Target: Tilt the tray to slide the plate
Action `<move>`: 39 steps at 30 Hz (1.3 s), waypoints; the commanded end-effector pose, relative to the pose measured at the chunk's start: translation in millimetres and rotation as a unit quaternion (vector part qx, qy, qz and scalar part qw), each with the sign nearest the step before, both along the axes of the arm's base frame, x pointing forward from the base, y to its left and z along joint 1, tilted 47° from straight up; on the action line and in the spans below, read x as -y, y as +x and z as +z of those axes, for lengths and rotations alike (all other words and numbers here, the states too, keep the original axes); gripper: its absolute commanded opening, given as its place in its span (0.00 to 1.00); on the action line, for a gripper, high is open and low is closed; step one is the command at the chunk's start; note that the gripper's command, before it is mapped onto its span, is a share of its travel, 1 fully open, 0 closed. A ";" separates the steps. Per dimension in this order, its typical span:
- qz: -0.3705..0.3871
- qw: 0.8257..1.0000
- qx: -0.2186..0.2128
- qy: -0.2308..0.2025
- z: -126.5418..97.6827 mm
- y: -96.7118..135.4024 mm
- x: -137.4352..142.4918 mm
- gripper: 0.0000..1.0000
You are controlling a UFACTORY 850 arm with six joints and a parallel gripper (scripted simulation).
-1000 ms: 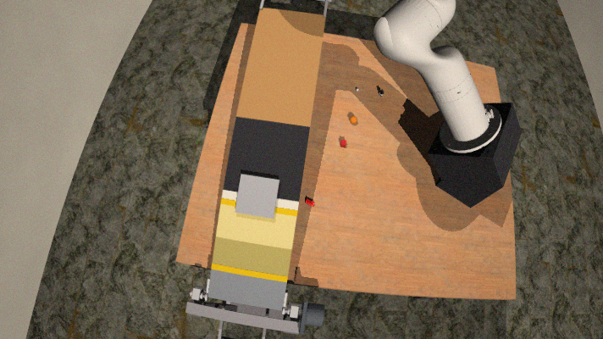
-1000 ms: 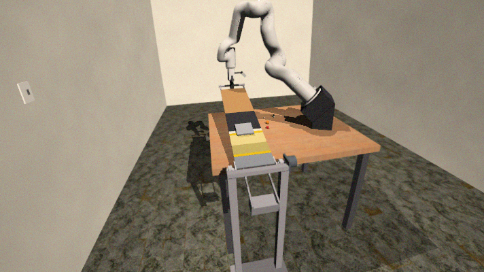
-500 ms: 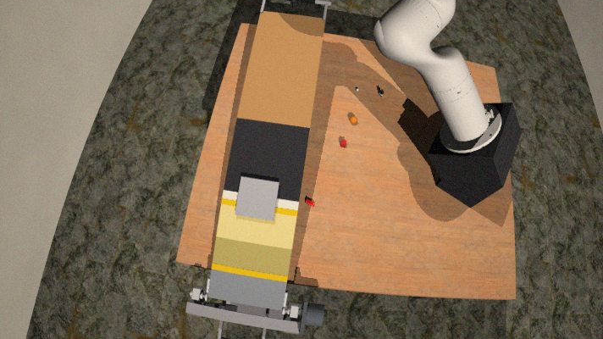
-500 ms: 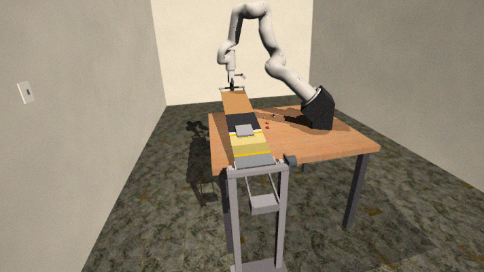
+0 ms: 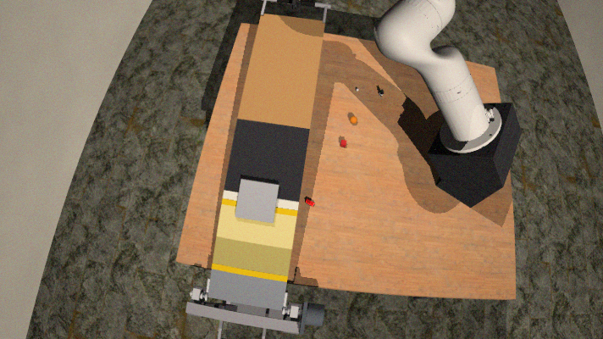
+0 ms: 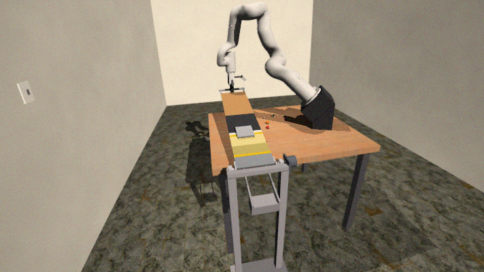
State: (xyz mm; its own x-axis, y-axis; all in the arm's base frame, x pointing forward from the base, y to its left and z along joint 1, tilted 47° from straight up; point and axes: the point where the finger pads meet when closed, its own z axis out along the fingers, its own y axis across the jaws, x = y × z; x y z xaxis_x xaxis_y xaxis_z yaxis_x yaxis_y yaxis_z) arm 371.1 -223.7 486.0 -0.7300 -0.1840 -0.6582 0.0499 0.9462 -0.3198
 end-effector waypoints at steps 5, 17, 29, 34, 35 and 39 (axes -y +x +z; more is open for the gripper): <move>0.002 1.000 0.001 0.000 18.1 -18.0 -13.8 0.00; 0.002 1.000 0.001 0.000 29.1 -30.4 -23.3 0.00; 0.002 1.000 0.001 0.000 -4.5 7.0 4.1 0.00; 0.002 1.000 0.001 0.000 29.1 -30.4 -23.3 0.00; 0.002 1.000 0.001 0.000 37.1 -39.4 -30.4 0.00; 0.002 1.000 0.001 0.000 18.1 -18.0 -13.8 0.00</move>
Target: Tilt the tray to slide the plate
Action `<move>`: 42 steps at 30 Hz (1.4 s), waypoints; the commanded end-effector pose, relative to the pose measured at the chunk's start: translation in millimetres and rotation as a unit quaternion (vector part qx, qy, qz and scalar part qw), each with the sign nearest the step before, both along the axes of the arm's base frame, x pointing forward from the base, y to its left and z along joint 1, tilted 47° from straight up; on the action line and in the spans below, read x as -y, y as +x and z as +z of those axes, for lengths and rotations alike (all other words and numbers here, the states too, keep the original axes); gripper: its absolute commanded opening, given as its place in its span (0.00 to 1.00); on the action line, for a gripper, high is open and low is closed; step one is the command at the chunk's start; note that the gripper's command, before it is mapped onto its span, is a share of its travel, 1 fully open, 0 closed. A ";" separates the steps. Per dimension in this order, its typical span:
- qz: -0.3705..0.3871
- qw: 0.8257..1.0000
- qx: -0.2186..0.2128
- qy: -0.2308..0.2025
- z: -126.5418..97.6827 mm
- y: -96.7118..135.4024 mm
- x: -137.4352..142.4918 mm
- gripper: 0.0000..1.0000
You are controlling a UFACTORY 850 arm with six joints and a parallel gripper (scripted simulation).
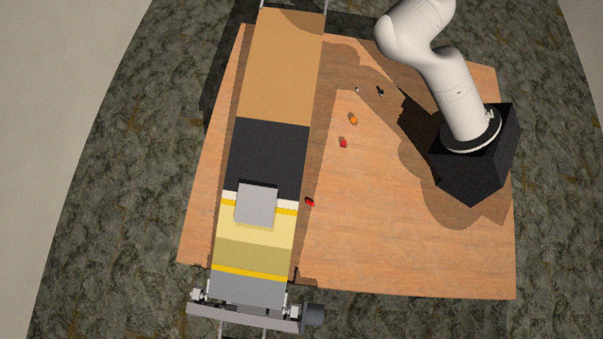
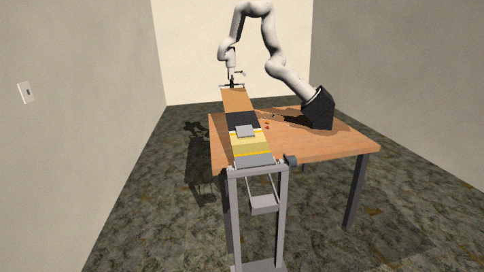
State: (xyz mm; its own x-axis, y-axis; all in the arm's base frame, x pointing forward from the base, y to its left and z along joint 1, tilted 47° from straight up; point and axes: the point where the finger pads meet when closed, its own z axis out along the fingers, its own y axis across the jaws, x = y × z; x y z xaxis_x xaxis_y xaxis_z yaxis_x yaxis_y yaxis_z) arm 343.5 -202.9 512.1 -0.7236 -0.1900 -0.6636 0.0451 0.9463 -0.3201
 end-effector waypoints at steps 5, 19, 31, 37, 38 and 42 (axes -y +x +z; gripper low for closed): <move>-0.002 1.000 -0.003 0.001 -30.5 34.7 24.9 0.00; -0.002 1.000 -0.003 0.001 -27.4 31.3 22.6 0.00; -0.002 1.000 -0.003 0.001 -31.6 35.9 25.8 0.00; -0.002 1.000 -0.003 0.001 -32.8 37.2 26.6 0.00; -0.002 1.000 -0.003 0.001 -33.0 37.4 26.8 0.00; -0.002 1.000 -0.003 0.001 -33.4 37.8 27.1 0.00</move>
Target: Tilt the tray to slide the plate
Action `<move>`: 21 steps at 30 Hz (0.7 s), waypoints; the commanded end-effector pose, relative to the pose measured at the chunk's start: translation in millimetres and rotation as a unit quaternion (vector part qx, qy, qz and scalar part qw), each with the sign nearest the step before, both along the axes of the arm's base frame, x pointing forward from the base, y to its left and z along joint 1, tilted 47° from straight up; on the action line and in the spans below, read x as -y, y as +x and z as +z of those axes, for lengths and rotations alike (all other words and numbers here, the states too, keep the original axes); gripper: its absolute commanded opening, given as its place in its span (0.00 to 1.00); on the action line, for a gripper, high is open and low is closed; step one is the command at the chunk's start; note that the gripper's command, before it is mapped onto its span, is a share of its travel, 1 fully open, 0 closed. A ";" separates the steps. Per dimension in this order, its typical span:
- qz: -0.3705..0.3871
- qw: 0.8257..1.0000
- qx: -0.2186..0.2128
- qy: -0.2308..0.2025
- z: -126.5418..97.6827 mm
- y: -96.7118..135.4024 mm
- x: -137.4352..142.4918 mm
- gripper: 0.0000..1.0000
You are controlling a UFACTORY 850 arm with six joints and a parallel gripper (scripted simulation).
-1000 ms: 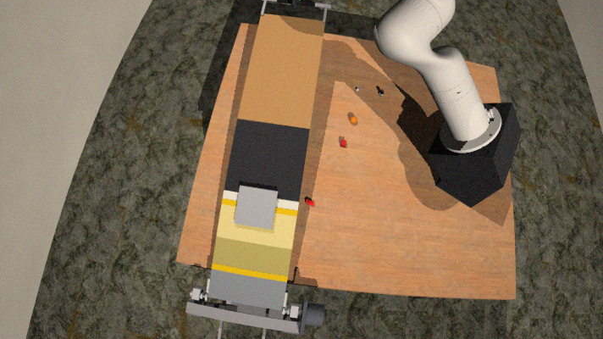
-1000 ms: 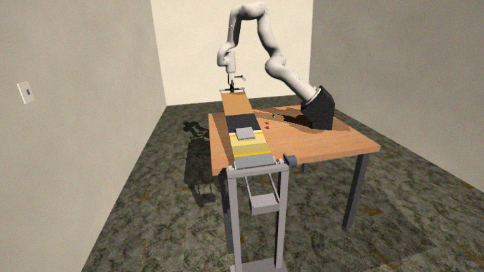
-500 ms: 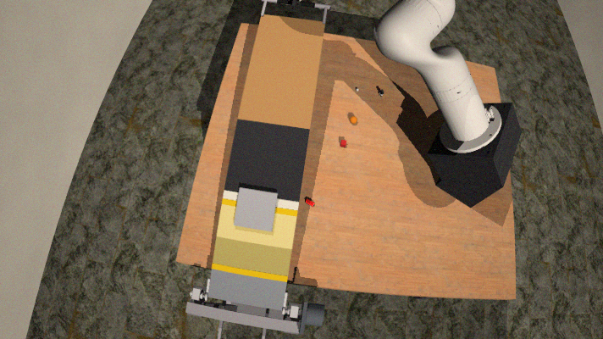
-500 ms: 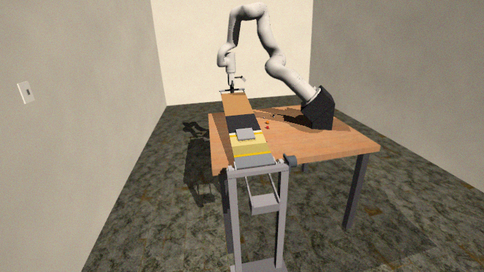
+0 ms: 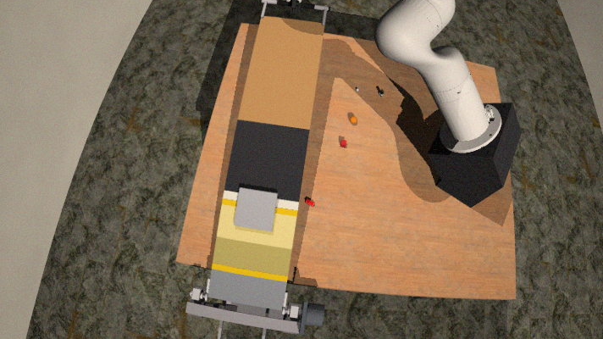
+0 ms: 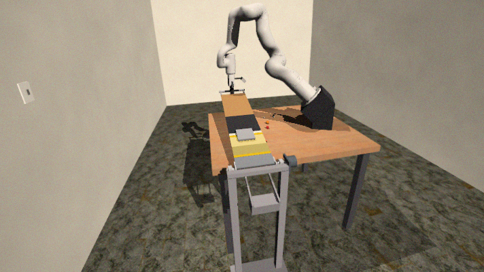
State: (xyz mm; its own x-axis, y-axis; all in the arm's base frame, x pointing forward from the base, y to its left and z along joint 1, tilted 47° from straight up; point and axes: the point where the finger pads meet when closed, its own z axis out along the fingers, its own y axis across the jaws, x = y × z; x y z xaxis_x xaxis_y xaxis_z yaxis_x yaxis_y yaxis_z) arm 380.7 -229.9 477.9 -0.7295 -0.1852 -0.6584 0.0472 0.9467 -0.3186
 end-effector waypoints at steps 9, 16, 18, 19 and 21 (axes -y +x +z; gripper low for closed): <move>0.001 1.000 0.001 0.000 28.1 -29.6 -21.6 0.00; 0.001 1.000 0.001 0.000 5.6 -4.6 -3.5 0.00; 0.001 1.000 0.001 0.000 2.9 -1.6 -1.5 0.00; 0.001 1.000 0.001 0.000 2.5 -1.2 -1.2 0.00; 0.001 1.000 0.001 0.000 1.6 -0.3 -0.6 0.00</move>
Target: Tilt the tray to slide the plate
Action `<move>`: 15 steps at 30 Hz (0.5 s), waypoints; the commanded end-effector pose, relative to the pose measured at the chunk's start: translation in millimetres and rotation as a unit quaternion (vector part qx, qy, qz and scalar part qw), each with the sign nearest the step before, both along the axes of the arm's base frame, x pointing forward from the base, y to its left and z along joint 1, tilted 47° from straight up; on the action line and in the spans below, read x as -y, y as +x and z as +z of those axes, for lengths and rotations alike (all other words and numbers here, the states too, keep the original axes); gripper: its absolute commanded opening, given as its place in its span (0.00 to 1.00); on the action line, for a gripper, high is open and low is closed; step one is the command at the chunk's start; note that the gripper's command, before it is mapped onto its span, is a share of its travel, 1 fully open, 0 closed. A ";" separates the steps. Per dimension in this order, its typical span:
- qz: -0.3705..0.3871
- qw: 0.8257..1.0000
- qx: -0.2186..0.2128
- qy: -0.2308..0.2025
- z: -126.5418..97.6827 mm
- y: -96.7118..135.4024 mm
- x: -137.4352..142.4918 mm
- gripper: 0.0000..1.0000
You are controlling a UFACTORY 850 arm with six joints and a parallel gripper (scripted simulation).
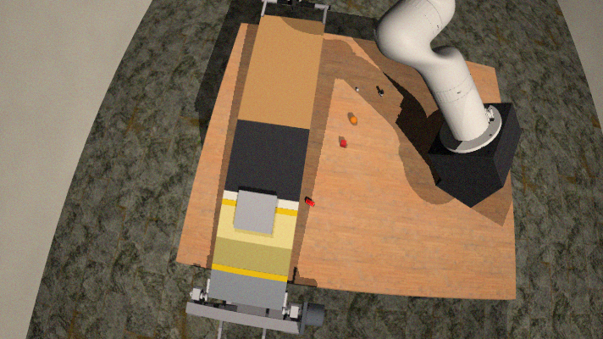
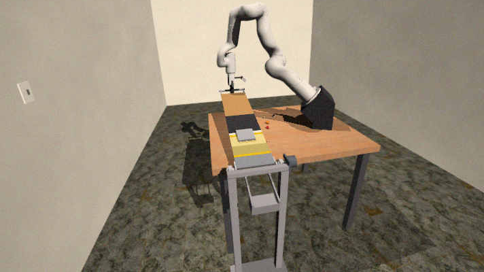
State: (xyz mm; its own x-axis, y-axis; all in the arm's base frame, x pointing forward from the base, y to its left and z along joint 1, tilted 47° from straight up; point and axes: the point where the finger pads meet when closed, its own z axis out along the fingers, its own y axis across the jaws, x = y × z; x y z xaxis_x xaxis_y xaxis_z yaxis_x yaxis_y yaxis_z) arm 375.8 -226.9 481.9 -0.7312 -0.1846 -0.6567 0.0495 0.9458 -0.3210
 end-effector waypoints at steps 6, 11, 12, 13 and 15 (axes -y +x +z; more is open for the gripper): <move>0.002 1.000 0.002 0.001 -4.8 7.3 4.3 0.00; 0.002 1.000 0.002 0.001 -6.9 9.6 5.8 0.00; 0.002 1.000 0.002 0.001 -6.9 9.6 5.8 0.00; 0.002 1.000 0.002 0.001 -6.9 9.6 5.8 0.00; 0.002 1.000 0.002 0.001 7.5 -6.2 -5.0 0.00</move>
